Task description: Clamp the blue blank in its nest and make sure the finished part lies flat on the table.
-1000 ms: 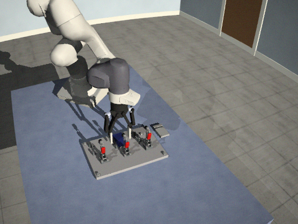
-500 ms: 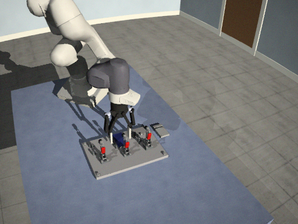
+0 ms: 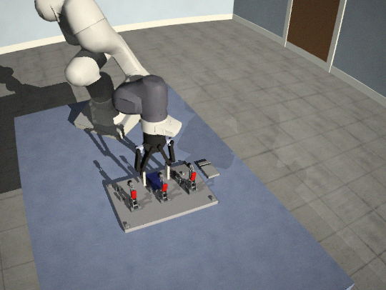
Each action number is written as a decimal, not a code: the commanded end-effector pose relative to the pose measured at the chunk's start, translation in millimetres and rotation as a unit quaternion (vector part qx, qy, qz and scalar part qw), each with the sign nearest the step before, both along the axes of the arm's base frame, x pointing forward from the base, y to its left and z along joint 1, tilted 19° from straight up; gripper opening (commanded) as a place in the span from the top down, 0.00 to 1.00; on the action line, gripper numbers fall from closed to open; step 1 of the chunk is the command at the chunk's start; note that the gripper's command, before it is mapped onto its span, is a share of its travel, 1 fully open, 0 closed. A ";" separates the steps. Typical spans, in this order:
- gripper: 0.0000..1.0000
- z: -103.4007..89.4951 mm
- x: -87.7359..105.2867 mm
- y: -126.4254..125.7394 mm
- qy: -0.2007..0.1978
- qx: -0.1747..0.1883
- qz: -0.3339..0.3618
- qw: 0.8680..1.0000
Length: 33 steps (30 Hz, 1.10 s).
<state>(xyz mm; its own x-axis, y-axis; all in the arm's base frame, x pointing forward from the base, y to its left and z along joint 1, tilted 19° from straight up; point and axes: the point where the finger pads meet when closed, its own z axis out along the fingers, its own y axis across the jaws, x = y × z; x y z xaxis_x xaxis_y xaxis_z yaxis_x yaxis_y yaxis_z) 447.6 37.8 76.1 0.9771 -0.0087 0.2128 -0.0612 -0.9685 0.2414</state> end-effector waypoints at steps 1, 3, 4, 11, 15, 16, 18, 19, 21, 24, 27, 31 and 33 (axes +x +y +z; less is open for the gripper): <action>0.42 0.6 1.5 -0.3 -0.002 0.001 -0.002 1.000; 0.42 0.6 1.5 -0.3 -0.002 0.001 -0.002 1.000; 0.42 0.6 1.5 -0.3 -0.002 0.001 -0.002 1.000; 0.42 3.1 1.0 0.4 -0.002 0.001 -0.002 1.000; 0.42 11.8 -0.9 2.7 -0.002 0.001 -0.002 1.000; 0.42 14.9 -1.6 3.5 -0.002 0.001 -0.002 1.000; 0.42 22.0 -3.2 5.3 -0.002 0.001 -0.002 1.000; 0.42 25.8 -4.0 6.3 -0.002 0.001 -0.002 1.000; 0.42 33.7 -5.7 8.4 -0.002 0.001 -0.002 1.000; 0.42 41.2 -7.4 10.3 -0.002 0.001 -0.002 1.000; 0.42 47.7 -8.8 12.1 -0.002 0.001 -0.002 1.000; 0.42 55.8 -10.6 14.2 -0.002 0.001 -0.002 1.000; 0.42 57.2 -10.9 14.5 -0.002 0.001 -0.002 1.000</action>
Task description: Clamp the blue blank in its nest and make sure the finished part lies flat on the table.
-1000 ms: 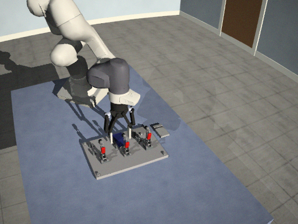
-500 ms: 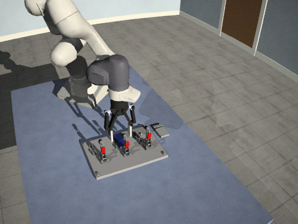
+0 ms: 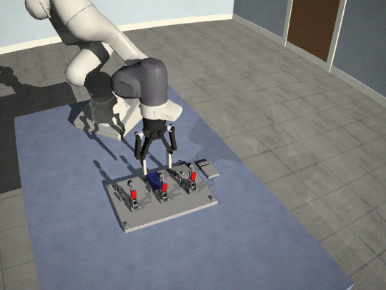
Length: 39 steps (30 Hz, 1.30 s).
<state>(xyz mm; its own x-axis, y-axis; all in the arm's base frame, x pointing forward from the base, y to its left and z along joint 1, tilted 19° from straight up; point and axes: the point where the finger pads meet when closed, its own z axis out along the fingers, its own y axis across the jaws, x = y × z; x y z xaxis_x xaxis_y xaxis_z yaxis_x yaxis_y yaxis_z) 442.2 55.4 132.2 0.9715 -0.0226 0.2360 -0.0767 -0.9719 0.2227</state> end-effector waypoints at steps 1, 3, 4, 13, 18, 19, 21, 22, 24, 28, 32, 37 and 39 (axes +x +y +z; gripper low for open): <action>0.42 1.3 -5.4 -3.0 0.010 -0.008 0.003 1.000; 0.42 1.3 -5.4 -3.0 0.010 -0.008 0.003 1.000; 0.42 1.3 -5.4 -3.0 0.010 -0.008 0.003 1.000; 0.42 1.3 -5.4 -3.0 0.010 -0.008 0.003 1.000; 1.00 1.3 -5.4 -3.0 0.010 -0.008 0.003 1.000; 1.00 1.3 -5.4 -3.0 0.010 -0.008 0.003 1.000; 1.00 1.3 -5.4 -3.0 0.010 -0.008 0.003 1.000; 1.00 1.3 -5.4 -3.0 0.010 -0.008 0.003 1.000; 1.00 1.3 -5.4 -3.0 0.010 -0.008 0.003 1.000; 1.00 1.3 -5.4 -3.0 0.010 -0.008 0.003 1.000; 1.00 1.3 -5.4 -3.0 0.010 -0.008 0.003 1.000; 1.00 1.3 -5.4 -3.0 0.010 -0.008 0.003 1.000; 1.00 1.3 -5.4 -3.0 0.010 -0.008 0.003 1.000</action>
<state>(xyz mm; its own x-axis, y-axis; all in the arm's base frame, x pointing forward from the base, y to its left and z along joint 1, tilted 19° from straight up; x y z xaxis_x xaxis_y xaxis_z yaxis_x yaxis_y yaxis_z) 437.0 52.2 132.9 0.9753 -0.0186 0.2202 -0.0720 -0.9688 0.2373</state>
